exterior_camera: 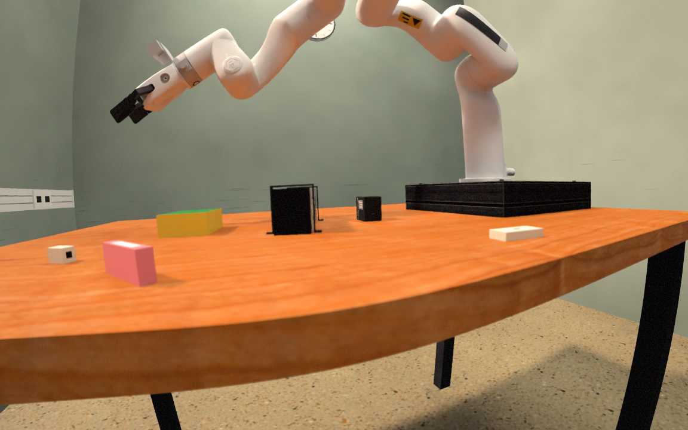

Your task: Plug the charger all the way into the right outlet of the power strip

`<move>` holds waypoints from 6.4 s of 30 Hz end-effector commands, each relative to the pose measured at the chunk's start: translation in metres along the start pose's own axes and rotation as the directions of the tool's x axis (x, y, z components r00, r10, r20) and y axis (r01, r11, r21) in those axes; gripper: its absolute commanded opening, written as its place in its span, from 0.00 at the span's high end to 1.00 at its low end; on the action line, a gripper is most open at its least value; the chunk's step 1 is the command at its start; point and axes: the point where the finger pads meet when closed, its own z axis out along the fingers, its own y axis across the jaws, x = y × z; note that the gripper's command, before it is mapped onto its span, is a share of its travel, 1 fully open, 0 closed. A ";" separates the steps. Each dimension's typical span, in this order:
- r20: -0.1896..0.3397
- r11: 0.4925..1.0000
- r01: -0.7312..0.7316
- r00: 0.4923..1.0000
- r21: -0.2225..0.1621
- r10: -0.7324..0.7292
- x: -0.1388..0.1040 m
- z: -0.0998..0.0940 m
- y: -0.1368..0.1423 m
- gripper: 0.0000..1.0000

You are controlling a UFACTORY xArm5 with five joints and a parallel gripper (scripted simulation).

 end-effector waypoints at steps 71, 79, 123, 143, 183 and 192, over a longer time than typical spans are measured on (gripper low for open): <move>0.304 0.858 -0.514 0.814 -0.020 0.495 -0.066 -0.068 -0.096 0.47; 0.398 0.746 -0.654 0.657 -0.122 0.641 -0.102 -0.104 -0.127 0.47; 0.226 0.114 -0.629 -0.102 -0.769 0.969 -0.296 -0.306 -0.205 0.47; 0.099 -0.013 -0.537 -0.179 -0.844 0.979 -0.335 -0.345 -0.207 0.47; 0.086 -0.024 -0.528 -0.184 -0.849 0.979 -0.360 -0.335 -0.212 0.47; 0.086 -0.024 -0.528 -0.184 -0.849 0.979 -0.374 -0.326 -0.216 0.47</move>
